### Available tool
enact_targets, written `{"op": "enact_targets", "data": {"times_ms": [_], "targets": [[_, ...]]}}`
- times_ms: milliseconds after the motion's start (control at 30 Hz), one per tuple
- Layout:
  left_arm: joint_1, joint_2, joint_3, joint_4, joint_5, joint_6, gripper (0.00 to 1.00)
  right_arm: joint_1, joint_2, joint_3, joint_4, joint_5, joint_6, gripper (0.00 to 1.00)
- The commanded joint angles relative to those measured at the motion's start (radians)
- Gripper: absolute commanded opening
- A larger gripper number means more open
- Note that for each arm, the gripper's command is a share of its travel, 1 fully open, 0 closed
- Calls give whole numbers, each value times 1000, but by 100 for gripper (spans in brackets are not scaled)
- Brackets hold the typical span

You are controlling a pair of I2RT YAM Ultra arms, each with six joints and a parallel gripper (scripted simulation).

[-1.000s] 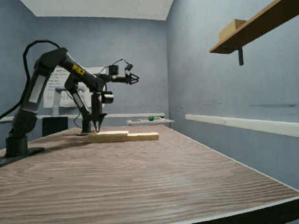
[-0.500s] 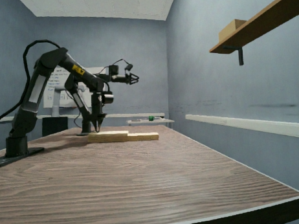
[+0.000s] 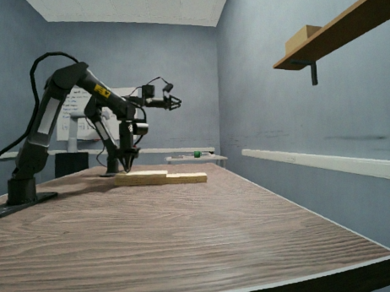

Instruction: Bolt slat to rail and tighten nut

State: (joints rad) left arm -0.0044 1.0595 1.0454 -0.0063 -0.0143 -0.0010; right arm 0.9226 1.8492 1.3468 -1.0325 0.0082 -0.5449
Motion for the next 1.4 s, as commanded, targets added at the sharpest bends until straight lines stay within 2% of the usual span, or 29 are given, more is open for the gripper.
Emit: {"op": "enact_targets", "data": {"times_ms": [0,1367], "targets": [[4,-15,7,11,14,1,100,10,5,-24,15,-17,102,12],[4,-15,7,11,14,1,100,10,6,-34,12,-16,839,12]]}}
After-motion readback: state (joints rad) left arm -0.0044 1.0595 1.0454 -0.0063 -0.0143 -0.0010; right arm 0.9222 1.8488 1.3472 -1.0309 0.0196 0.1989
